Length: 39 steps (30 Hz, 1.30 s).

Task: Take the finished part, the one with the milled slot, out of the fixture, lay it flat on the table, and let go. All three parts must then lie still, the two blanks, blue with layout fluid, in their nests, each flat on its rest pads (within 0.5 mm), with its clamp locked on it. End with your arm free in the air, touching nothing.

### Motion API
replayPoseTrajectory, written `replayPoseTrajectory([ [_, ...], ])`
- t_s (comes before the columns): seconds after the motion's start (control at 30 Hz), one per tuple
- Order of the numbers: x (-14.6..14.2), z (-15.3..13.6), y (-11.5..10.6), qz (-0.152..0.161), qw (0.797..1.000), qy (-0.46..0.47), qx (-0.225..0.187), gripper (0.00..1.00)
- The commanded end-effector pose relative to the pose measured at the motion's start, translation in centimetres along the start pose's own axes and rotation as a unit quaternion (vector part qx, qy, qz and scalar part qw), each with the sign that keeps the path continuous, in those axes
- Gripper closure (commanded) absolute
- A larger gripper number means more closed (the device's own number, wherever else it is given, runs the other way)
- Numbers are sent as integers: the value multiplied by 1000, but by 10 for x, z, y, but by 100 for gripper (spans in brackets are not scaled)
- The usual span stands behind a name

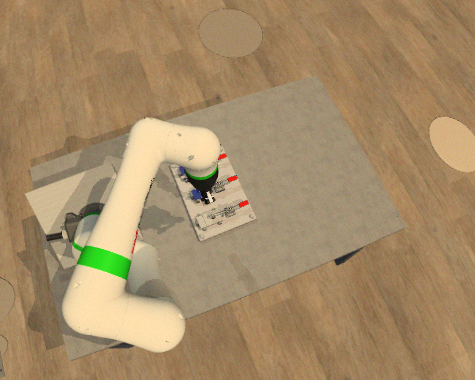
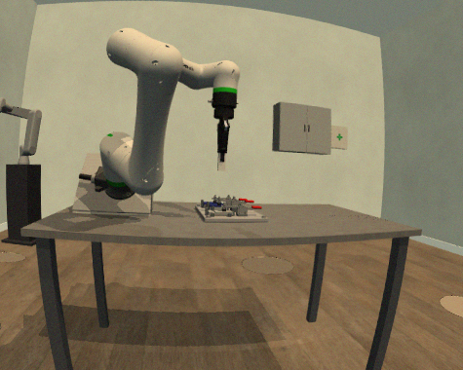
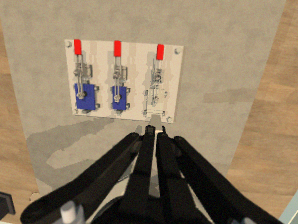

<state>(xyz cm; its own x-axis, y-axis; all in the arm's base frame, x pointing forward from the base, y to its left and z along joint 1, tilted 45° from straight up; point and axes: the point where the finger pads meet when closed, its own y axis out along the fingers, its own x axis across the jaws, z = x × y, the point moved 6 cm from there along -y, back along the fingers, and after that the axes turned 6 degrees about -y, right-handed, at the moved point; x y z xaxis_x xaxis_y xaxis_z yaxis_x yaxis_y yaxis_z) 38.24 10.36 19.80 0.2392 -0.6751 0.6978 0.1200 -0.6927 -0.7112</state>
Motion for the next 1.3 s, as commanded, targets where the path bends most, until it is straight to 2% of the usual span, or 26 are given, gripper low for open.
replayPoseTrajectory([
  [0.0,0,0,0,0,1000,0,0,100],
  [0.77,0,0,0,0,1000,0,0,100],
  [0.8,0,0,0,0,1000,0,0,42],
  [1.27,0,0,0,0,1000,0,0,42],
])
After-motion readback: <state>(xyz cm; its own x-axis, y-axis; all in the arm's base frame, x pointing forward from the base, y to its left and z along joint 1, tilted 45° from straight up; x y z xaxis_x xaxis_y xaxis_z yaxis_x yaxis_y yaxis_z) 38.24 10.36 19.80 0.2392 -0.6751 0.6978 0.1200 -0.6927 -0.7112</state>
